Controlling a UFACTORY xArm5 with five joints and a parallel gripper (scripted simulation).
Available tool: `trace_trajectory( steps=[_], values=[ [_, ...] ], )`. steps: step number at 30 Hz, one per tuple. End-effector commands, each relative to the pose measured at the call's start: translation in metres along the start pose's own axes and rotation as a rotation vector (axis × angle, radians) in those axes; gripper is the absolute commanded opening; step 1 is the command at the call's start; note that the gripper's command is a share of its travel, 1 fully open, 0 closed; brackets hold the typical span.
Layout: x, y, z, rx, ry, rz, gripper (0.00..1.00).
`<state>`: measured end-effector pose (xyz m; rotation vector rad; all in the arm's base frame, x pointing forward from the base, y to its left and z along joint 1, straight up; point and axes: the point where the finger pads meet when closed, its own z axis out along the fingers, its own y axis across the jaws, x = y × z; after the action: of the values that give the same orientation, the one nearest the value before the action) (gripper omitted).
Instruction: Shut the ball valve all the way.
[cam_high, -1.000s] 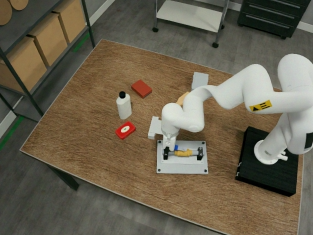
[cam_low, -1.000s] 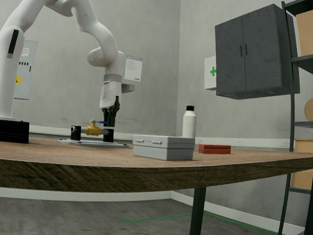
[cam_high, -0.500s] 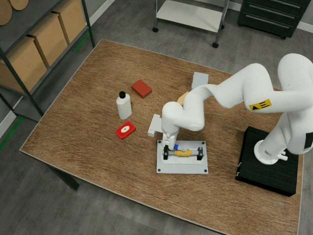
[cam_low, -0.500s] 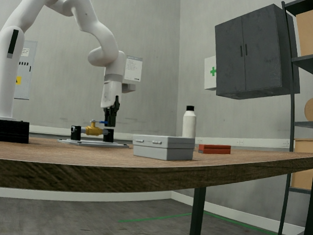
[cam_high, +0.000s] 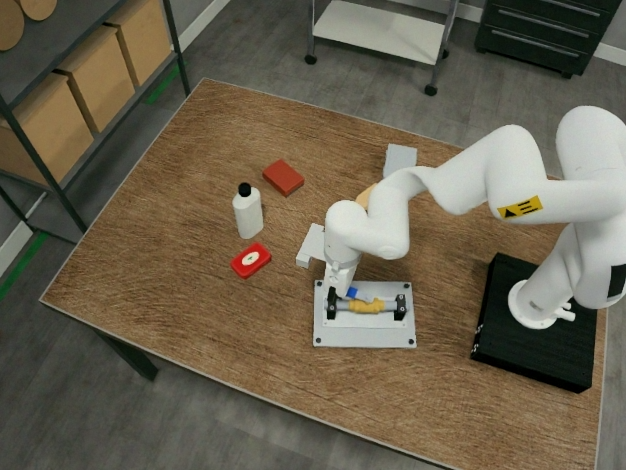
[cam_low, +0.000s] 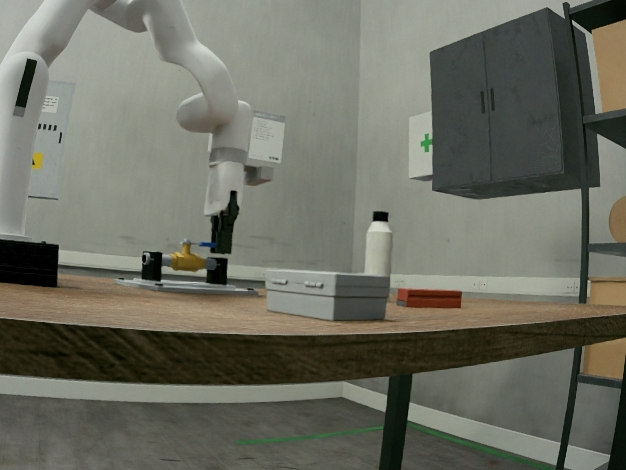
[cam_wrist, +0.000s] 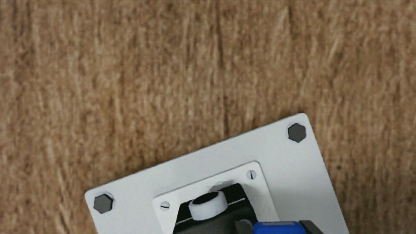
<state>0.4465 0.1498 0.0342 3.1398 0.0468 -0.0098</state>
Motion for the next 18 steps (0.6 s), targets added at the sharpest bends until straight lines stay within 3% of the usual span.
trace_trajectory(
  steps=[1, 18],
  values=[
    [0.0015, 0.0028, -0.0014, 0.001, 0.004, 0.035, 0.0],
    [0.0009, 0.0097, -0.0014, 0.001, 0.004, 0.13, 0.0]
  ],
)
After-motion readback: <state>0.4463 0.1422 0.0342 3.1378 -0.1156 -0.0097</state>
